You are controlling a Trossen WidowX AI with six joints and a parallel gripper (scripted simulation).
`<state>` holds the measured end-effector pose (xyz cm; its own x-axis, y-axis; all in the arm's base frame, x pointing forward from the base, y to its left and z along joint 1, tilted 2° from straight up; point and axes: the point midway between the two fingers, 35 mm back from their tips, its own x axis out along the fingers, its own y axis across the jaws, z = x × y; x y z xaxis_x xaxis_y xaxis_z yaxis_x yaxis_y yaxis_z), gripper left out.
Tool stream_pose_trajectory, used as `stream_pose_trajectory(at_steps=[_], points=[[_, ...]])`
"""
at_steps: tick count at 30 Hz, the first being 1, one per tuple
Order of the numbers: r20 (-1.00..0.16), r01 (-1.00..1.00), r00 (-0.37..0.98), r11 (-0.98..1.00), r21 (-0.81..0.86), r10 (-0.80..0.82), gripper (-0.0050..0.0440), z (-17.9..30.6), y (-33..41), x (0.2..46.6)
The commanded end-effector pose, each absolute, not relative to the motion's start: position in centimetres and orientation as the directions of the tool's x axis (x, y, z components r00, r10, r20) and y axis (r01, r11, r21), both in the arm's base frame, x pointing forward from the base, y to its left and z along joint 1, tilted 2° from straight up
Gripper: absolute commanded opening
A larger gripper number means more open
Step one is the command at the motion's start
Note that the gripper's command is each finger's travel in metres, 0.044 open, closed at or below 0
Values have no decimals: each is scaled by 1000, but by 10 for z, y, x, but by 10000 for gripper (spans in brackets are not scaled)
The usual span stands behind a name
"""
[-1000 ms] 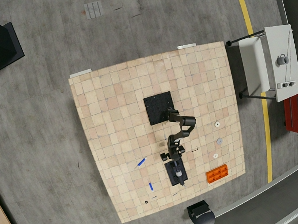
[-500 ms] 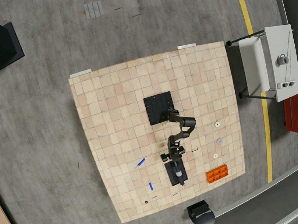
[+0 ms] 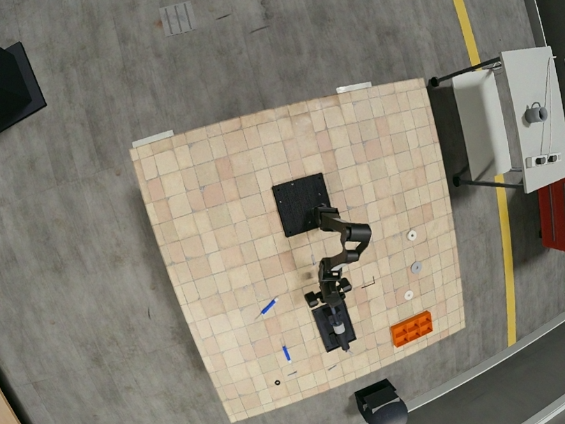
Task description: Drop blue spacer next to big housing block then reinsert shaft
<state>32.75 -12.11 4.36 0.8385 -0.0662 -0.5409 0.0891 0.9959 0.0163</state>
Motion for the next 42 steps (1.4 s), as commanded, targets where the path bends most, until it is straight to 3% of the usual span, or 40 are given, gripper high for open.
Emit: stream_pose_trajectory(at_steps=[1,42], points=[[-509,88,858,996,3,-74,-50,55,-124,338],[-508,89,858,996,4,-74,-50,55,-125,351]])
